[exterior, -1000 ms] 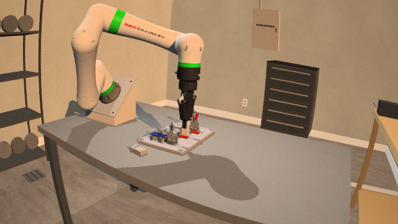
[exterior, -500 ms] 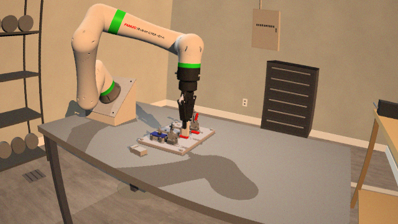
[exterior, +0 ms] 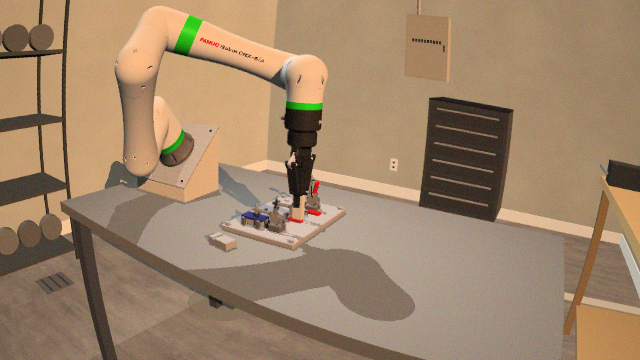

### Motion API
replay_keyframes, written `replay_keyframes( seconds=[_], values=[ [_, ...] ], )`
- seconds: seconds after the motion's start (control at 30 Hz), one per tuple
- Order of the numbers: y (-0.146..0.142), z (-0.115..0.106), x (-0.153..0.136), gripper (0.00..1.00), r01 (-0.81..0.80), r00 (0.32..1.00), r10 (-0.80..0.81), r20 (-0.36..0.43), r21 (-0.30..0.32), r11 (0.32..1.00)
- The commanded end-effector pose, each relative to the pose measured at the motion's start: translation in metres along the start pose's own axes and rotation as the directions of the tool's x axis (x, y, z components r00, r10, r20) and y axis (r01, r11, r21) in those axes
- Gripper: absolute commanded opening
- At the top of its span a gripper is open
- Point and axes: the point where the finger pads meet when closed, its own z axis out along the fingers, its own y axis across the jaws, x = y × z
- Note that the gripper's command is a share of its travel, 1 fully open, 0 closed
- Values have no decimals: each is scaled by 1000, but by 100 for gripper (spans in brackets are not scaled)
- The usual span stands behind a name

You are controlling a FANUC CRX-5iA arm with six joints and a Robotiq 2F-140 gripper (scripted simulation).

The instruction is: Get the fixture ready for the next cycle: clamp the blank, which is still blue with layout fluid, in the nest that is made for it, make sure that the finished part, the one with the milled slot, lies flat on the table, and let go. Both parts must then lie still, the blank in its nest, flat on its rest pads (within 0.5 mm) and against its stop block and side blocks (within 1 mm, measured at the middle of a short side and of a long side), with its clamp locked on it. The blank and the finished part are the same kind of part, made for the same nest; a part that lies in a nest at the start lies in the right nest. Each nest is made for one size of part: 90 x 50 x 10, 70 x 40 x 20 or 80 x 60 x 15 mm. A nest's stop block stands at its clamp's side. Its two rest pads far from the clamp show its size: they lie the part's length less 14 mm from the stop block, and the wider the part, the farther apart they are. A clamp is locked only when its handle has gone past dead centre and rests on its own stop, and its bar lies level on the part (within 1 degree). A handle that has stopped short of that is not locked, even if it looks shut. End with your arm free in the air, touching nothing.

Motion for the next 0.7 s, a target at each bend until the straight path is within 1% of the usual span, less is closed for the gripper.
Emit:
replay_keyframes(
  seconds=[0.0, 0.67],
  values=[
    [0, 0, 0, 0, 0, 1000, 0, 0, 0, 1000],
    [0, 2, 0, 0, 0, 1000, 0, 0, 0, 1000]
  ],
)
